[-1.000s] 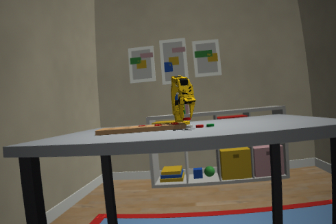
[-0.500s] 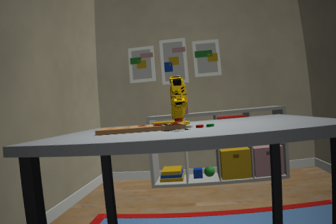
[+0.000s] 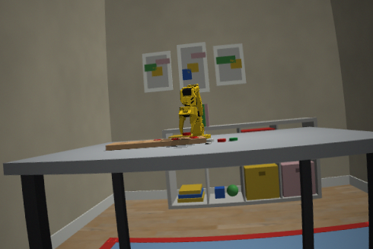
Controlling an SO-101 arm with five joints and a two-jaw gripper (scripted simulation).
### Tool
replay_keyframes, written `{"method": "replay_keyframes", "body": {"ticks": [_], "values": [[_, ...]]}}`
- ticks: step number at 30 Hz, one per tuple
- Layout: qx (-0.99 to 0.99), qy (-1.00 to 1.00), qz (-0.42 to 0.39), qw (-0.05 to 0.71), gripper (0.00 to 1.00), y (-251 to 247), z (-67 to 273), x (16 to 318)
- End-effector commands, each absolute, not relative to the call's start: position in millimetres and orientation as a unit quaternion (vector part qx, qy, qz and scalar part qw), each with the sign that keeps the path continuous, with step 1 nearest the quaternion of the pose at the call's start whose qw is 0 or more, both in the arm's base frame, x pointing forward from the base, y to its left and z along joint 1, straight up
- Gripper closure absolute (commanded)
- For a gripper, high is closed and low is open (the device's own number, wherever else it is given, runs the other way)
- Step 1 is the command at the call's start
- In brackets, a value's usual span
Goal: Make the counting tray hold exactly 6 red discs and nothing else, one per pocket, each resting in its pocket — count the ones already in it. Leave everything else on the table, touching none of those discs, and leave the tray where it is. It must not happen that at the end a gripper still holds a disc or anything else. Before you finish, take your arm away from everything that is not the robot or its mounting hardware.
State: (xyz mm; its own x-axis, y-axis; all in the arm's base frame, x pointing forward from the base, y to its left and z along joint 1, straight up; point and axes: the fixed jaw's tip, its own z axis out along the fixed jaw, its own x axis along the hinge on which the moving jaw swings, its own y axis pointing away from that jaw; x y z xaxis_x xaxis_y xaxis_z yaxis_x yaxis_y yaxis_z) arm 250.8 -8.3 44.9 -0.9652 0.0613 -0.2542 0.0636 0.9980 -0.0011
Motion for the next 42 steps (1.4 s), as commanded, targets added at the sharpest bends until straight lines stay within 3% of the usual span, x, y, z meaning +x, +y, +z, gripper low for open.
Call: {"method": "replay_keyframes", "body": {"ticks": [1, 42], "values": [[0.055, 0.984, -0.009, 0.168, 1.0, -20.9, 61.9, 261.2], [0.235, 0.957, -0.04, 0.164, 1.0, -121.4, 60.9, 249.9]]}}
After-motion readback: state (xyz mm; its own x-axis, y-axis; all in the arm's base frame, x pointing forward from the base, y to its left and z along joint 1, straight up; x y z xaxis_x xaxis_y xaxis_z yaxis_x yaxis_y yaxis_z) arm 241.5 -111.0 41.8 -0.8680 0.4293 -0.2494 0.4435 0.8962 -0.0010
